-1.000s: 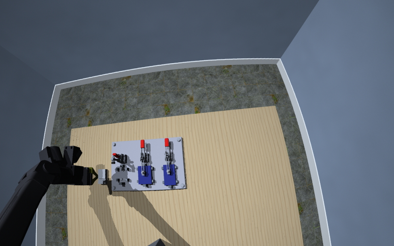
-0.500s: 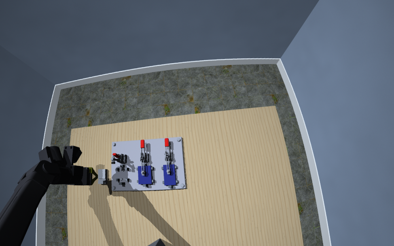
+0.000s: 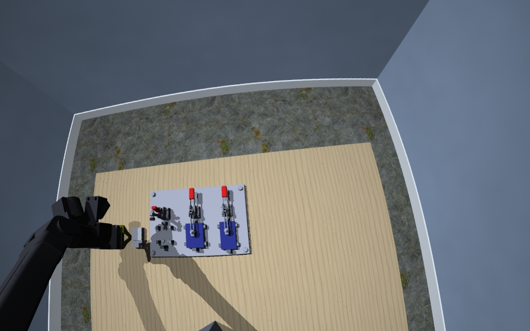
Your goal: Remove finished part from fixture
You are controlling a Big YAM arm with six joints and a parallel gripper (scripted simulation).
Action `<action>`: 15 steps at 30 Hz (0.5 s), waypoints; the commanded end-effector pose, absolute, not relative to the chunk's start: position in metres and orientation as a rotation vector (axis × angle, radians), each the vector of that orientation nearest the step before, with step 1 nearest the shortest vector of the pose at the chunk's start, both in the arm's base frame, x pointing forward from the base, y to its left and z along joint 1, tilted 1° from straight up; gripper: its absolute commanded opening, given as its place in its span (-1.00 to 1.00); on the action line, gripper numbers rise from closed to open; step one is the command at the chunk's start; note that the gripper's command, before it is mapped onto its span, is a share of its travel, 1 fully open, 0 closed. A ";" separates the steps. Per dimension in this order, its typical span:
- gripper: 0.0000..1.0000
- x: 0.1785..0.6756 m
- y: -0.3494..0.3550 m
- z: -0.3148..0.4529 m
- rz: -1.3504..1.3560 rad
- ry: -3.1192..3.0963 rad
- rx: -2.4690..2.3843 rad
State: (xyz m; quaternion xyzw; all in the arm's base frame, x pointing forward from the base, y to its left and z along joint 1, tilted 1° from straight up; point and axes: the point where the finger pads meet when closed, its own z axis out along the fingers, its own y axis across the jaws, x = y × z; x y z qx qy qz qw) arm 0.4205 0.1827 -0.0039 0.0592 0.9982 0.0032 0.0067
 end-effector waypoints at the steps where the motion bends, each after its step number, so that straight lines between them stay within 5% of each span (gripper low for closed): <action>1: 0.28 0.448 0.201 0.031 0.074 3.049 0.173; 15: 0.28 0.447 0.200 0.030 0.073 3.052 0.173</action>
